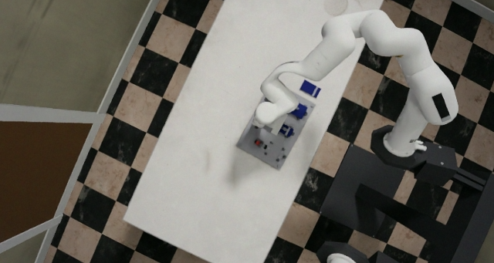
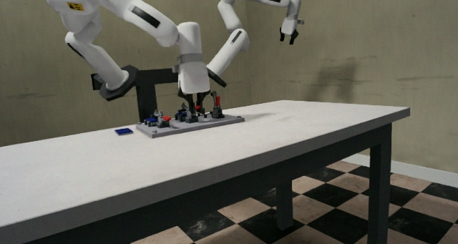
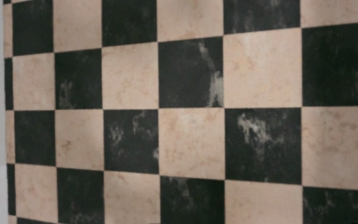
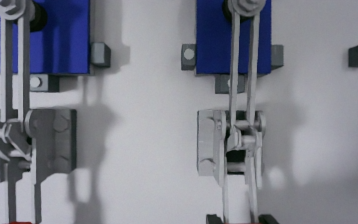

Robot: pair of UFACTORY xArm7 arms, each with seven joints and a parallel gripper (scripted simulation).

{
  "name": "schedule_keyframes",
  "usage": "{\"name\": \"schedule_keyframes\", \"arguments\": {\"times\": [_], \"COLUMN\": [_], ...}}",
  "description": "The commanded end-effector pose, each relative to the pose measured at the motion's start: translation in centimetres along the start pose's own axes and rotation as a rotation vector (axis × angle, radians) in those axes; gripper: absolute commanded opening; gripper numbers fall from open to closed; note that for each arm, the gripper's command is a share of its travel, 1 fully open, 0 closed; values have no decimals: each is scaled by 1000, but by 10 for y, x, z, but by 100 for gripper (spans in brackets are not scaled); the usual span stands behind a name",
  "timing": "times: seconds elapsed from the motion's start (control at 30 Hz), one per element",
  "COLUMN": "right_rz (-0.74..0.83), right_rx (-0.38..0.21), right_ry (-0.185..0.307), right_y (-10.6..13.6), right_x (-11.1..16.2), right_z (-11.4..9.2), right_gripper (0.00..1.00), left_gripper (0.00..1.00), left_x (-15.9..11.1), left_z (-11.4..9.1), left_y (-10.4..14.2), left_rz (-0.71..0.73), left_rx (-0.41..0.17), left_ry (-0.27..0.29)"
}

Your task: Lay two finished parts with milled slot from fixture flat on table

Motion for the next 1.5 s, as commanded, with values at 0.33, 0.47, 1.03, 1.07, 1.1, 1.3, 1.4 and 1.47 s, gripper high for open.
{"name": "schedule_keyframes", "arguments": {"times": [0.33, 0.47, 1.03, 1.07, 1.1, 1.3, 1.4, 1.47], "right_rz": [-1, -1, -1, -1, -1, -1, -1, -1], "right_rx": [-4, -4, -4, -4, -4, -4, -4, -4], "right_ry": [4, 4, 4, 4, 4, 4, 4, 4], "right_y": [-8, -10, -22, -22, -23, -27, -28, -29], "right_x": [1, 1, 1, 1, 1, 1, 1, 1], "right_z": [-11, -13, -18, -18, -18, -19, -20, -20], "right_gripper": [0, 0, 0, 0, 0, 0, 0, 0], "left_gripper": [100, 100, 100, 100, 100, 100, 100, 100], "left_x": [0, 0, 0, 0, 0, 0, 0, 0], "left_z": [-2, -2, -2, -2, -2, -2, -2, -2], "left_y": [-1, -1, -1, -1, -1, -1, -1, -1], "left_rz": [-2, -2, -2, -2, -2, -2, -2, -2], "left_rx": [4, 4, 4, 4, 4, 4, 4, 4], "left_ry": [1, 1, 1, 1, 1, 1, 1, 1]}}
Point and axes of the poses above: on each arm, the point where the finger pads meet when closed, its own z axis out along the fingers, its own x axis across the jaws, y = z × x, the point moved 7 cm from there along -z, back along the fingers, and after that the axes turned 1 degree about z, right-handed, at the moved point
